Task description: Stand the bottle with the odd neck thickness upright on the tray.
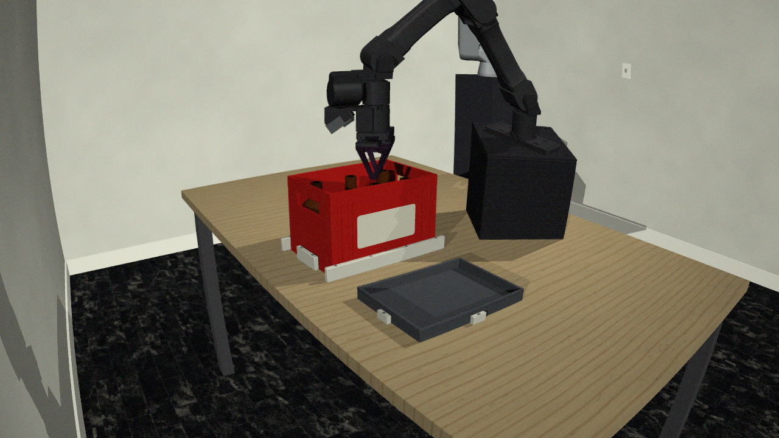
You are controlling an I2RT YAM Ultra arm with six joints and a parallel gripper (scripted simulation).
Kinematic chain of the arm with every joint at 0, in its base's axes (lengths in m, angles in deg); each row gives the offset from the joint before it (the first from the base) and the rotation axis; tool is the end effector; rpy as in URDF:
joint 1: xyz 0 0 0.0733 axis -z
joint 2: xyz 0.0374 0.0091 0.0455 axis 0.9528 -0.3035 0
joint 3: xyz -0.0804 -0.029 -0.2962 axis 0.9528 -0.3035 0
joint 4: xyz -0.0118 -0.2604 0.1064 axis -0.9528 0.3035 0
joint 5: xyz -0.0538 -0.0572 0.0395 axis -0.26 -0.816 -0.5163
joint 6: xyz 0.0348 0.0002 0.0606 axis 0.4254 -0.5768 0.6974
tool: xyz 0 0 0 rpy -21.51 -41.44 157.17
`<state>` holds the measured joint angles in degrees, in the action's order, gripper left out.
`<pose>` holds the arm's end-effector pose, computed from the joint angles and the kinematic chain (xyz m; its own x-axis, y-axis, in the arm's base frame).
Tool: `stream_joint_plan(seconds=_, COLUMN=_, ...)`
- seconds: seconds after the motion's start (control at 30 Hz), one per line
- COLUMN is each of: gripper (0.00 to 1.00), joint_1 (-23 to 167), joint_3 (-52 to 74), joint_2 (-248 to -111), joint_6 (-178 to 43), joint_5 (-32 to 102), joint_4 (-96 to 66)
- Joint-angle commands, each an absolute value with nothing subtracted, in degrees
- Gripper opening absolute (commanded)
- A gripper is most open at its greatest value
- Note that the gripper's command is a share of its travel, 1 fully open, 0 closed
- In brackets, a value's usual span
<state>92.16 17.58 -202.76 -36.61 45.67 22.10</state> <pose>0.4100 -0.1361 0.1169 -0.6535 0.7563 0.0305 0.7471 0.6381 0.1863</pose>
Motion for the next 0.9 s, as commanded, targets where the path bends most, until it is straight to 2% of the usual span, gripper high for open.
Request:
stream_joint_plan(seconds=0.0, gripper=0.61, joint_1=92.0, joint_3=17.4, joint_2=-201.6, joint_6=-36.3, joint_5=45.0, joint_4=21.4)
stream_joint_plan(seconds=0.87, gripper=0.61, joint_1=92.3, joint_3=18.5, joint_2=-202.2, joint_6=-36.4, joint_5=45.0, joint_4=21.7)
